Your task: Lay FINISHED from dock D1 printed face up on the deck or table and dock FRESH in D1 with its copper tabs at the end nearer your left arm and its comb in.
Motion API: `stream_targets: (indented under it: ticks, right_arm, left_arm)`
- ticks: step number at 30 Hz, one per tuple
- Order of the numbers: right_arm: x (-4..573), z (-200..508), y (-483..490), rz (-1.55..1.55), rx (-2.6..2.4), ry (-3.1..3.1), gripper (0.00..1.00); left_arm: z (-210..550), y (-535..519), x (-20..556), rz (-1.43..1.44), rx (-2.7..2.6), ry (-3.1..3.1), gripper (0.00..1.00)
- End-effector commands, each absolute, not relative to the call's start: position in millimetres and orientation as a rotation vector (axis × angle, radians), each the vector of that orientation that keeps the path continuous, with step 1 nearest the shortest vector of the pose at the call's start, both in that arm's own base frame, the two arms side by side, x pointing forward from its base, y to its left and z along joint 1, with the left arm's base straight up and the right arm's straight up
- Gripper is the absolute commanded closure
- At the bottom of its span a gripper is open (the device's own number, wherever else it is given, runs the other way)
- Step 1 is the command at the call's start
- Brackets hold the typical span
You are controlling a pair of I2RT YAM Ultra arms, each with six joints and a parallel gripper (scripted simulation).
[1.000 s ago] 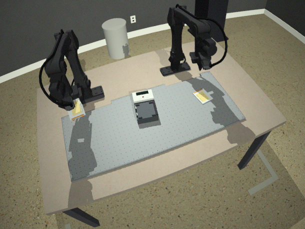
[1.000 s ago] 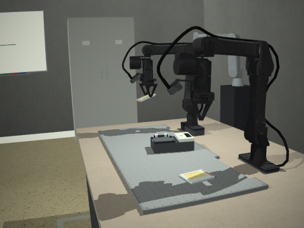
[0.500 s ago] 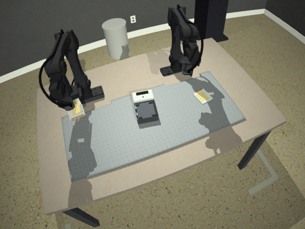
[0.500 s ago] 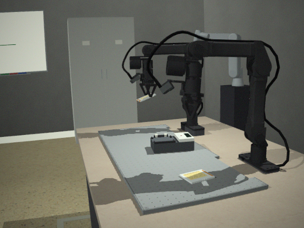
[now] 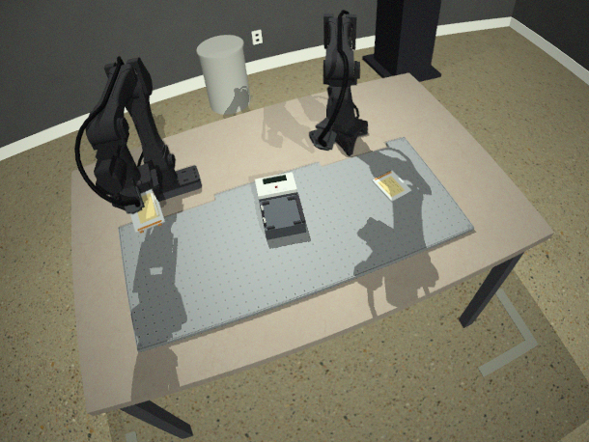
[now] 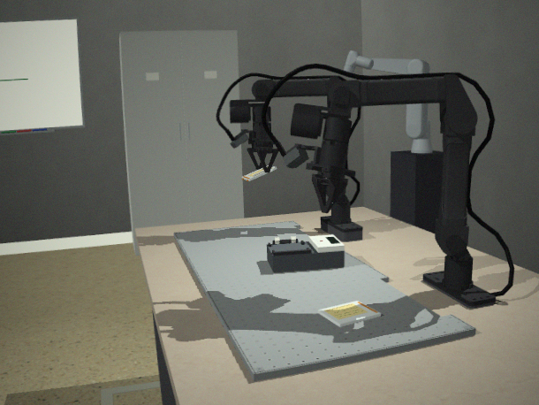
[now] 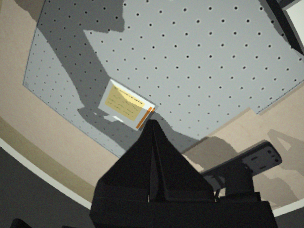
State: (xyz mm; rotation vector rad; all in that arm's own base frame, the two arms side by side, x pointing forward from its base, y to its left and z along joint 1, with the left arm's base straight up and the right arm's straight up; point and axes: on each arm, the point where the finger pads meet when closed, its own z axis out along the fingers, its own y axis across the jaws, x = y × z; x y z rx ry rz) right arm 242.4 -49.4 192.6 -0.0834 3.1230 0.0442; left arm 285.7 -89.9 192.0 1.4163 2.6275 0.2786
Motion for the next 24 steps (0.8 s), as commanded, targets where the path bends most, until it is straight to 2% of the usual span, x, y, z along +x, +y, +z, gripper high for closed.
stream_targets:
  ticks: [1,24]
  right_arm:
    - [243,209,-50,0.031,-0.082,3.126,1.00]
    - [243,209,-50,0.031,-0.082,3.126,1.00]
  left_arm:
    - [194,-108,294,0.319,1.508,2.499,1.00]
    - [177,-207,262,0.387,1.922,2.082,1.00]
